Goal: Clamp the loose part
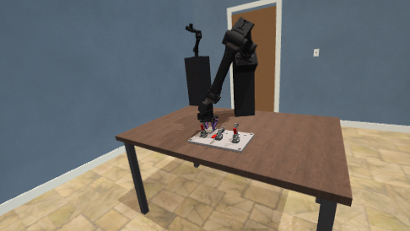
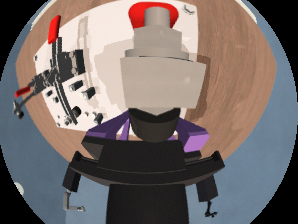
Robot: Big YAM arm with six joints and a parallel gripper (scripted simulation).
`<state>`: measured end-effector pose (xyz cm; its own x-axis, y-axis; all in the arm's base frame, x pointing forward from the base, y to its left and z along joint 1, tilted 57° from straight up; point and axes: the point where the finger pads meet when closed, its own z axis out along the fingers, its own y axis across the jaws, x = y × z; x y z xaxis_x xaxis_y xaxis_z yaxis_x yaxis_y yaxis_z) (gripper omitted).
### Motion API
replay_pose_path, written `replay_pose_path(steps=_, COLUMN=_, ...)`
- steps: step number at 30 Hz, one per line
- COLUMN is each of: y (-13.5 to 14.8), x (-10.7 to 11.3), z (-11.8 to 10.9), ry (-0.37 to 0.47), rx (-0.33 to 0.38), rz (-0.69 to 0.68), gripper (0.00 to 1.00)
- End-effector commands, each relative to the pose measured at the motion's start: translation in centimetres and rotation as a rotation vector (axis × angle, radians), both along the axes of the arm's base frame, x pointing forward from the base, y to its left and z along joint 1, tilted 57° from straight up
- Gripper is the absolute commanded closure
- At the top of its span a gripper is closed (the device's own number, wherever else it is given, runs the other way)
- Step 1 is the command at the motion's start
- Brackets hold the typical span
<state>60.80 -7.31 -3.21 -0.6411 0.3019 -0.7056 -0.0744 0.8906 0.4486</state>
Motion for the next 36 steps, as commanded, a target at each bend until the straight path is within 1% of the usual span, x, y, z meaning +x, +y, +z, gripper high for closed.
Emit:
replay_pose_path(steps=1, y=0.3, x=0.3, z=0.5, ry=-0.016, rx=0.000, rz=-0.002, gripper=1.00)
replay_pose_path(steps=20, y=0.3, x=0.3, z=0.5, ry=-0.021, rx=-0.009, rz=0.004, gripper=1.00)
replay_pose_path(steps=24, y=-0.4, x=0.6, z=0.8, ry=-0.029, rx=-0.013, rz=-0.001, gripper=1.00)
replay_pose_path(steps=29, y=-1.4, x=0.3, z=0.5, ry=-0.011, rx=-0.011, rz=-0.012, gripper=1.00)
replay_pose_path(steps=36, y=-1.6, x=0.2, z=0.5, ry=-0.007, rx=-0.009, rz=-0.015, gripper=1.00)
